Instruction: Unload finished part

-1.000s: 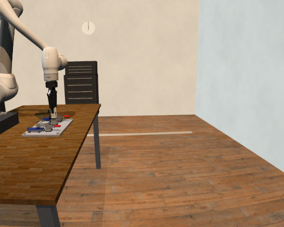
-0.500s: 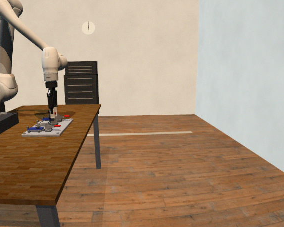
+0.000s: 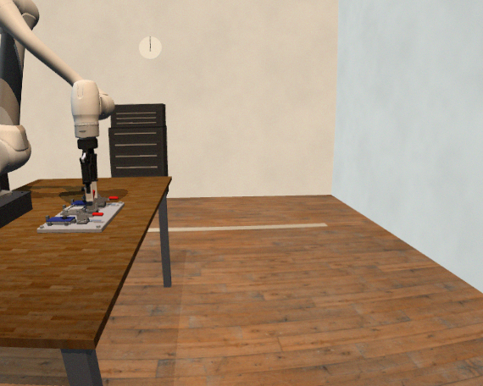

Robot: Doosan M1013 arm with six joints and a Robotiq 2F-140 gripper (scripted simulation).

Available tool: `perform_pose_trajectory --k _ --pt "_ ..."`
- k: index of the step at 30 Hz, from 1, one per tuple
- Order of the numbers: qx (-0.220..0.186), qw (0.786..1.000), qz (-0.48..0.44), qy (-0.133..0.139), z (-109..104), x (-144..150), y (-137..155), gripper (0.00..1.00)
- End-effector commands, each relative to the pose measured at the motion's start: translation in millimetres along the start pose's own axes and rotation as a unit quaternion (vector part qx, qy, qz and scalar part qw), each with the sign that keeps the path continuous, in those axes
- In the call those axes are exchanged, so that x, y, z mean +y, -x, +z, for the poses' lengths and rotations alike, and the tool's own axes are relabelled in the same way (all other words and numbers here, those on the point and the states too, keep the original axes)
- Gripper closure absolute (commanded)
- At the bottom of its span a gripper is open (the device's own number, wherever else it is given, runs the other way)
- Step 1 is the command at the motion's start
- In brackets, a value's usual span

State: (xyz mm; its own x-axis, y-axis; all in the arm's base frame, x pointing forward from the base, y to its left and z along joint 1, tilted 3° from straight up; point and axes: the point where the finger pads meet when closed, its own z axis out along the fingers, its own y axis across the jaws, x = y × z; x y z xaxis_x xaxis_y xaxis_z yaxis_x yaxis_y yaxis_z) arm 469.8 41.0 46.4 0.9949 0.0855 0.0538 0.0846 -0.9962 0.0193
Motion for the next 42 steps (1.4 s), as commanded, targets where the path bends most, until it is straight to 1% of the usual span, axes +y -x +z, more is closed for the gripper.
perform_pose_trajectory --k 1,7,19,21,26,42 --pt "0.0 1.0 -0.001 -0.001 0 0 2 0.72" --pt "0.0 1.0 -0.001 -0.001 -5 0 2 0.72" --pt "0.0 1.0 -0.001 -0.001 -38 0 2 0.72" --pt "0.0 1.0 -0.001 -0.001 -38 0 2 0.72" --pt "0.0 1.0 -0.001 -0.001 -47 0 2 0.72" --pt "0.0 1.0 -0.001 -0.001 -49 0 2 0.72"
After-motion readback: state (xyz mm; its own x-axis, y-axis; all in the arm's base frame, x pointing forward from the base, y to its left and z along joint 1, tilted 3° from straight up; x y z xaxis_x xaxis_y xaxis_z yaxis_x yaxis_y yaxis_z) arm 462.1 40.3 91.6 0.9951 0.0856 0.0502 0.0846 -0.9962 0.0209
